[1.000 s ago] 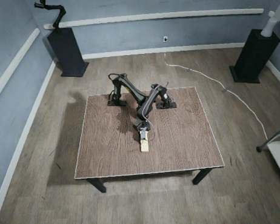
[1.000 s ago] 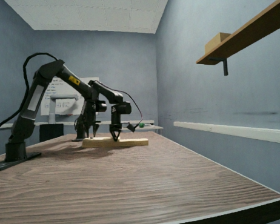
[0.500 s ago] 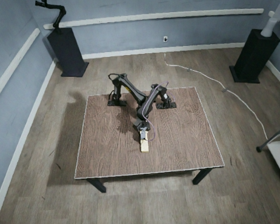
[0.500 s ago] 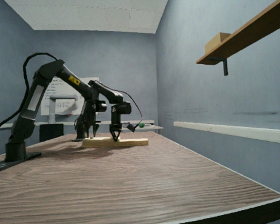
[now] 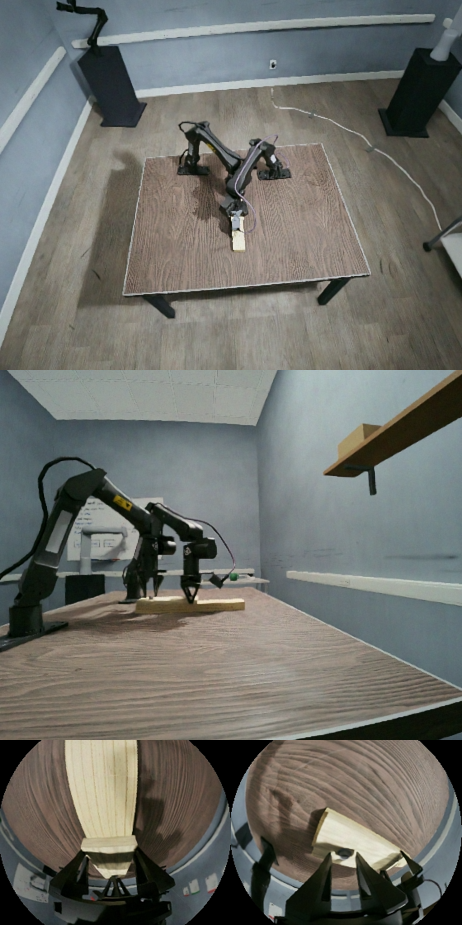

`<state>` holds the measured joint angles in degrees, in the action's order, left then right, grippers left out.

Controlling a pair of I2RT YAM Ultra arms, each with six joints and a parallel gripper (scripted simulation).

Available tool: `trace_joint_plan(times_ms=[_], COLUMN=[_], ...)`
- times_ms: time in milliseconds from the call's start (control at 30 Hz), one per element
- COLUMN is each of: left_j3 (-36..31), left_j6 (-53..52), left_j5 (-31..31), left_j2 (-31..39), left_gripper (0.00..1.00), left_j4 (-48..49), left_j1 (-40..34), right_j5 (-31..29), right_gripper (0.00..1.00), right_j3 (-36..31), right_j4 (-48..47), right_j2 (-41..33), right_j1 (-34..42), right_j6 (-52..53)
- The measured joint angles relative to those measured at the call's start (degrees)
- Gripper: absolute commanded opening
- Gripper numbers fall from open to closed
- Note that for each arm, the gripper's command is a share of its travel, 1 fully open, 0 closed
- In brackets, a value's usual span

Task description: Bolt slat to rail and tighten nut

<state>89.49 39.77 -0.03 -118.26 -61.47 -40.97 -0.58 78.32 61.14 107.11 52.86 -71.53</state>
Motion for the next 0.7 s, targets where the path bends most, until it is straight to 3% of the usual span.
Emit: trace_joint_plan(times_ms=[700], left_j3=[0.0], left_j6=[0.0], left_j5=[0.0], left_j2=[0.0], left_gripper=[0.72], left_j4=[0.0], left_j1=[0.0], right_j5=[0.0], right_gripper=[0.34], right_j3=[0.0], right_j4=[-0.4], right_j2=[0.0], right_j1=[0.0], right_j6=[0.0])
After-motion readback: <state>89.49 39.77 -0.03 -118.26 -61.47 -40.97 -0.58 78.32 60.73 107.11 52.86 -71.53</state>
